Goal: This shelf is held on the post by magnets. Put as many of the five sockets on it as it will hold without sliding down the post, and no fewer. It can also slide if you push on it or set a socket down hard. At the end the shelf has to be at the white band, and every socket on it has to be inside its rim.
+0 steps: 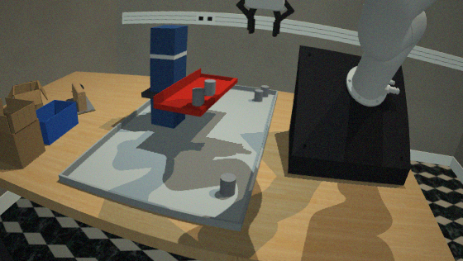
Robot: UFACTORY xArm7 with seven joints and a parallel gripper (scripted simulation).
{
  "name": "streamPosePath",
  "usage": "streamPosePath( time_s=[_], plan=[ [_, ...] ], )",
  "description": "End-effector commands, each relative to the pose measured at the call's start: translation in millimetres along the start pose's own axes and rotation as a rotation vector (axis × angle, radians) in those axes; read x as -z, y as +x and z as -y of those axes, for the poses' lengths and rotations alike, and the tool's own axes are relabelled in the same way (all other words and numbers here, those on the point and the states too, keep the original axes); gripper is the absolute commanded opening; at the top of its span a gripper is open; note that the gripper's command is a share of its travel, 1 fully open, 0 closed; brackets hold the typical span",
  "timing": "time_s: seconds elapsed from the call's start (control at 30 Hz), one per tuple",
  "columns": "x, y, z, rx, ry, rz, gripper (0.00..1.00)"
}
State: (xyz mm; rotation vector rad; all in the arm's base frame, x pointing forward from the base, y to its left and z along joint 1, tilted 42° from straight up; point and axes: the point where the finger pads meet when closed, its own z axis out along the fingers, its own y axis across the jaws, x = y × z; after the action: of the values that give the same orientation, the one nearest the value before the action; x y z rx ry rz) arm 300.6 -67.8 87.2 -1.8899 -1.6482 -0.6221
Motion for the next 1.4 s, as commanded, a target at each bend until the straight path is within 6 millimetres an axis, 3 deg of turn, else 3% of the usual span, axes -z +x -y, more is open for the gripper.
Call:
streamPosePath(
  time_s=[0.0,0.2,0.4,0.5,0.87,1.07,1.13,1.37],
  plan=[
    [0.9,0.0,-2.5,-0.029,-0.003,0.002,0.61],
    [-2.0,3.1,-10.8,-0.182,-0.004,0.004,0.61],
    [-7.8,9.2,-25.4,-0.457,-0.005,0.006,0.61],
    [-7.8,9.2,-25.4,-0.457,-0.005,0.006,0.61],
    [-20.8,22.6,-52.4,-0.98,-0.008,0.007,0.61],
    [-25.1,26.8,-59.9,-1.13,-0.009,0.007,0.61],
    [-29.6,31.3,-67.4,-1.283,-0.01,0.006,0.61],
    [-36.9,38.4,-78.5,-1.515,-0.01,0.005,0.61]
  ],
)
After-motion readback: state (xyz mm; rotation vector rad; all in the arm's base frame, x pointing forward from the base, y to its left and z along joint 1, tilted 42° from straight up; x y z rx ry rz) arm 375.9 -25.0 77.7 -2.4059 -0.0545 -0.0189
